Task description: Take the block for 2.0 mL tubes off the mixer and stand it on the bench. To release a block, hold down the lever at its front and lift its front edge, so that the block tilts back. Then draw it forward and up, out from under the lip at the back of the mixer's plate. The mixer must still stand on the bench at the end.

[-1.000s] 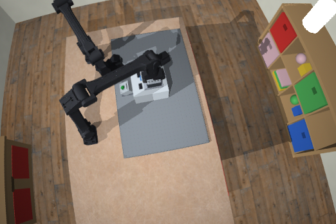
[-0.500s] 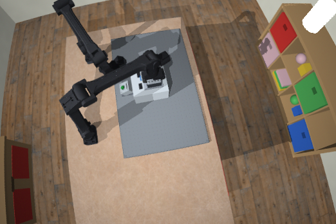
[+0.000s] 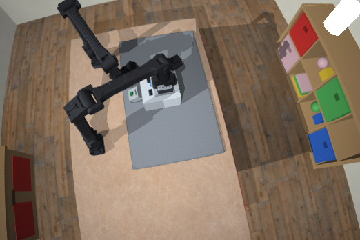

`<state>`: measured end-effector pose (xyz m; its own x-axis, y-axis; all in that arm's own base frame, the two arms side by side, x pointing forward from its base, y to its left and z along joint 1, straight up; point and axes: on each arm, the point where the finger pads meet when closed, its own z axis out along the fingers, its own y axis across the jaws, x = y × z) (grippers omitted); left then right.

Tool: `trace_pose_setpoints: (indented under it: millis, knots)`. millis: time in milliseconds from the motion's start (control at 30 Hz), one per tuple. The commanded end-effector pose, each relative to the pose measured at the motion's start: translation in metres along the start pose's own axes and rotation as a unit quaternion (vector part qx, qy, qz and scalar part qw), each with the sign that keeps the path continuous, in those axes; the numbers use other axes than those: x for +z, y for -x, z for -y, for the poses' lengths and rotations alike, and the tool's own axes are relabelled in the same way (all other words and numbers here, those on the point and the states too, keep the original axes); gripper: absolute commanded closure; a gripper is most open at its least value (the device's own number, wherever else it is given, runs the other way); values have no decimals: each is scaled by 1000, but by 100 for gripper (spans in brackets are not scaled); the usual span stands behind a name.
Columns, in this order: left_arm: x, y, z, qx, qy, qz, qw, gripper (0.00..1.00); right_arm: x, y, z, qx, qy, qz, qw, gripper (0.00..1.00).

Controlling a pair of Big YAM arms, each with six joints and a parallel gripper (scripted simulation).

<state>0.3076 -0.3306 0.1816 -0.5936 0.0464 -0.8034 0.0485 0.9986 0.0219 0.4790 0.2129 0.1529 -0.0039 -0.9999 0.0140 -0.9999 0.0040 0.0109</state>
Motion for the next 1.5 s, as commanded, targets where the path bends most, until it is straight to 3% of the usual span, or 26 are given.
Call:
trace_pose_setpoints:
  millis: [0, 300, 467, 700, 1100, 1467]
  knots:
    - [3, 42, 24, -27, -15, 21, 999, 100, 8, 3, -1, -3, 13, -3, 1000, 100]
    - [10, 54, 31, -31, -19, 27, 999, 100, 8, 3, -1, -3, 13, -3, 1000, 100]
    - [18, 31, 30, -23, -15, 17, 999, 100, 8, 3, -1, -3, 13, -3, 1000, 100]
    - [28, 26, 15, -23, -7, 18, 1000, 100, 8, 3, -1, -3, 13, -3, 1000, 100]
    - [40, -18, 20, -6, -7, 3, 1000, 100, 8, 3, -1, -3, 13, -3, 1000, 100]
    - [50, -10, 10, -12, -1, 8, 1000, 100, 8, 3, -1, -3, 13, -3, 1000, 100]
